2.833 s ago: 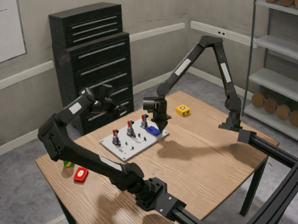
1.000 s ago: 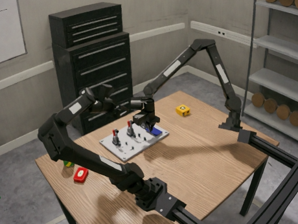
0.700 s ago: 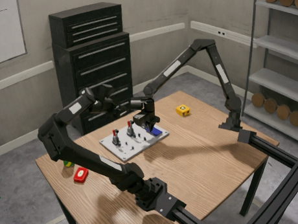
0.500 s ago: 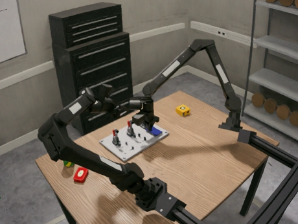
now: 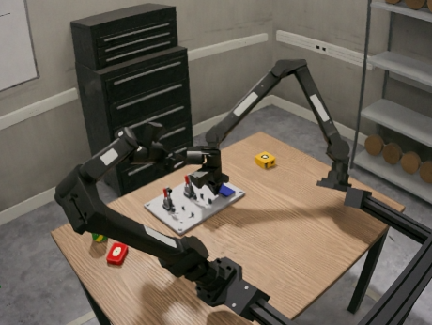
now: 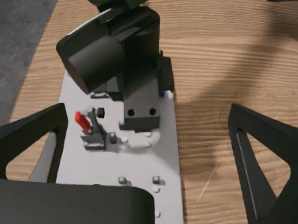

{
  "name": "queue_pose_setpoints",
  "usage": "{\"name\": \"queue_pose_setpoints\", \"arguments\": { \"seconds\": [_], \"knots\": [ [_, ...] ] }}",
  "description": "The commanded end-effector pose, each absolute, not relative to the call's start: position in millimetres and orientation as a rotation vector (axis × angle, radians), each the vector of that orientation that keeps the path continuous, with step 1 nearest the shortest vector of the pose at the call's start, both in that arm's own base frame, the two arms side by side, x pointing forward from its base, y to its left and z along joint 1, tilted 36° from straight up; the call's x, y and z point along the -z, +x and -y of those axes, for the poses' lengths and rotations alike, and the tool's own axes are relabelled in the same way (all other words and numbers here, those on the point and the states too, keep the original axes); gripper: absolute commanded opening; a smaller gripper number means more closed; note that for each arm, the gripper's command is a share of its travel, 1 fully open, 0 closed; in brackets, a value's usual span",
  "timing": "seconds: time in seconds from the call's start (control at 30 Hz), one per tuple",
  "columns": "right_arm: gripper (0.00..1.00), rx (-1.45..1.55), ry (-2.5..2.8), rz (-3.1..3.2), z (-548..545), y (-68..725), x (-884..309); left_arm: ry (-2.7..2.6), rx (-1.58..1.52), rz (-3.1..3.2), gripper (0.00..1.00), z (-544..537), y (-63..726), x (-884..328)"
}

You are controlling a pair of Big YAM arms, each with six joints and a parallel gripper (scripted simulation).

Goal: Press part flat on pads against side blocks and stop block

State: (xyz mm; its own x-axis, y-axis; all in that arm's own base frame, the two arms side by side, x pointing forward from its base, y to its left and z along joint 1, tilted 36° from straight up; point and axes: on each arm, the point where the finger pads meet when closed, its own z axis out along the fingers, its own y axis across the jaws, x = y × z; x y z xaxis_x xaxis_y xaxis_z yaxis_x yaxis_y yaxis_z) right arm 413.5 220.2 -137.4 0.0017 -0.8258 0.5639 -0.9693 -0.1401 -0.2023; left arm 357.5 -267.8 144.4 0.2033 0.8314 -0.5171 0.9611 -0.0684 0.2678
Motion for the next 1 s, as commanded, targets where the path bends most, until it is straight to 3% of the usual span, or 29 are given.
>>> {"name": "queue_pose_setpoints", "arguments": {
  "seconds": [0.0, 0.97],
  "knots": [
    [0.0, -0.871, 2.082, 1.898, -242.6, 419.5, 121.8, 1.919, 0.304, -1.656, 1.0, 270.3, 360.3, -150.5],
    [0.0, -0.857, 2.04, 1.897, -199.0, 416.6, 112.2, 1.919, 0.304, -1.656, 1.0, 270.3, 360.3, -150.5]
  ]
}}
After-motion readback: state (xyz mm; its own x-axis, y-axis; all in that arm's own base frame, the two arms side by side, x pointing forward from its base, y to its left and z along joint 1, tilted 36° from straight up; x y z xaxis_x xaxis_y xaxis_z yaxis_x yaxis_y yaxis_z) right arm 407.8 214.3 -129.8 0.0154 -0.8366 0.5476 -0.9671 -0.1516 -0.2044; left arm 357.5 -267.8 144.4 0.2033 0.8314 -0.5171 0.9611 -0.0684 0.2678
